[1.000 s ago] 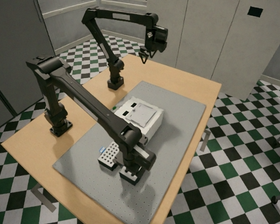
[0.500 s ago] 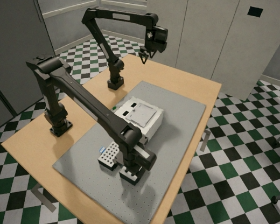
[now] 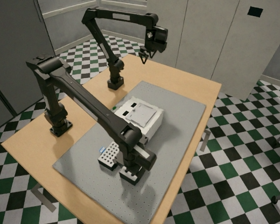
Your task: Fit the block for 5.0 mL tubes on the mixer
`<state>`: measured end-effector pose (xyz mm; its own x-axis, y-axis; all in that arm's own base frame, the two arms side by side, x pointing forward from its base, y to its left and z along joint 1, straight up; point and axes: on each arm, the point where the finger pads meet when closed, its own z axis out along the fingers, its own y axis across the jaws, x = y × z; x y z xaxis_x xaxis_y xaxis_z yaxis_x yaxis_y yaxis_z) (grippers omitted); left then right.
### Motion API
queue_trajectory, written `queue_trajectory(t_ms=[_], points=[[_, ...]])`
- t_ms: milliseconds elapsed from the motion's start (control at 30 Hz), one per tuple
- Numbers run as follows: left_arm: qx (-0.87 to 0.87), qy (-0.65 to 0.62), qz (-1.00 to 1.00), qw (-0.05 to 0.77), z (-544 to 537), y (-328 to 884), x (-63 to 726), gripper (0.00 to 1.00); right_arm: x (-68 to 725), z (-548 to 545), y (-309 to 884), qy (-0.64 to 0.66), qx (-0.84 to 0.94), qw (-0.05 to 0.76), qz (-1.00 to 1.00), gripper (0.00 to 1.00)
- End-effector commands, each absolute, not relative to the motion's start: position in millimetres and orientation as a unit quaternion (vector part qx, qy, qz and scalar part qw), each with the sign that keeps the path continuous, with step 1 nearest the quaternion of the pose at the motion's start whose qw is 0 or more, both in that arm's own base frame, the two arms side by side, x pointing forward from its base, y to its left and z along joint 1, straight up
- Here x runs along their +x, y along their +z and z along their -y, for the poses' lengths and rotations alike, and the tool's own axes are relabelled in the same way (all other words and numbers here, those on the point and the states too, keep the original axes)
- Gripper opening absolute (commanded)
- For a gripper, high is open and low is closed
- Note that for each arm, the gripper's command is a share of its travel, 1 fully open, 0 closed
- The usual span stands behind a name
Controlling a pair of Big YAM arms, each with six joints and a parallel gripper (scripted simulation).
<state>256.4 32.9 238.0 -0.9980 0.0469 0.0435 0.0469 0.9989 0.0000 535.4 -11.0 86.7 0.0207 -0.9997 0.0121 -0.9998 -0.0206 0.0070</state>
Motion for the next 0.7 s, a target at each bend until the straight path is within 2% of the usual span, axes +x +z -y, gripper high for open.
queue_trajectory(t_ms=[0,667], points=[[-0.02,-0.007,1.0,-0.017,-35,265,273,1.0,532,14,70,-0.007,0.715,0.016,0.698,1.0],[-0.021,-0.006,1.0,-0.009,-34,260,270,1.0,531,13,62,-0.011,0.716,0.019,0.698,1.0]])
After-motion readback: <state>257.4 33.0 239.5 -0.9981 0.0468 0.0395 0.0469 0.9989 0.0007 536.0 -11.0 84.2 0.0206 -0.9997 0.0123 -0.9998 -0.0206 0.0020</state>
